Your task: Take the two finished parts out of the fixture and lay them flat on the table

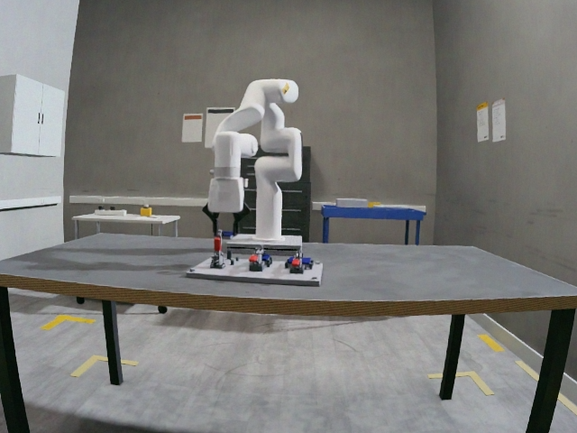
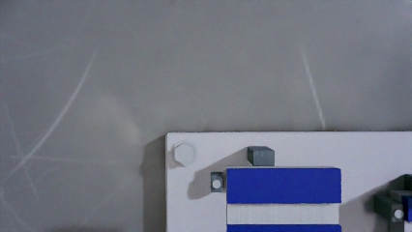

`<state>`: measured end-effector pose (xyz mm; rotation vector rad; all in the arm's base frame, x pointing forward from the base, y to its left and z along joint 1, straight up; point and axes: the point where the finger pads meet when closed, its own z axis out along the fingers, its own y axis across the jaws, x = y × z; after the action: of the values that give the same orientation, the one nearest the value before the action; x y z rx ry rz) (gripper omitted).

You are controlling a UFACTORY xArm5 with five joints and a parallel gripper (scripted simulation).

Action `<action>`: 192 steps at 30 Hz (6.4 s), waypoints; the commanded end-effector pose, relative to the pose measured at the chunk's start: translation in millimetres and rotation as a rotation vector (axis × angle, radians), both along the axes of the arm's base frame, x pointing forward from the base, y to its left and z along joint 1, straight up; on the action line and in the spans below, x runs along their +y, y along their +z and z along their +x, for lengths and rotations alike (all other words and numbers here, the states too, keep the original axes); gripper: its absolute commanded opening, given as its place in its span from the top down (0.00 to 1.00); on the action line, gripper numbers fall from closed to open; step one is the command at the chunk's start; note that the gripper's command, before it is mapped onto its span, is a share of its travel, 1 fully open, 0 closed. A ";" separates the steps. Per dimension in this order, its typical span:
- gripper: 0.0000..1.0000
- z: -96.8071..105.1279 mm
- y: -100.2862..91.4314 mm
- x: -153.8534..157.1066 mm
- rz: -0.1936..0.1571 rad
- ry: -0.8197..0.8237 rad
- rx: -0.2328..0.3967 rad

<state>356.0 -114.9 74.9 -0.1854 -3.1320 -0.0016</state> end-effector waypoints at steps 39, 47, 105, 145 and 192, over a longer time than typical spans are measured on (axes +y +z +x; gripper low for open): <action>1.00 -5.4 1.3 -56.0 -0.001 0.000 -0.004; 1.00 -7.7 1.4 -75.6 -0.001 0.000 -0.004; 1.00 -12.8 1.6 -118.7 -0.001 0.000 -0.004; 1.00 -12.9 -39.6 -119.0 -0.001 0.000 -0.004; 1.00 -13.1 -81.4 -119.3 -0.001 0.000 -0.004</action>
<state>341.8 -233.6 -7.5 -0.1854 -3.1336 -0.0024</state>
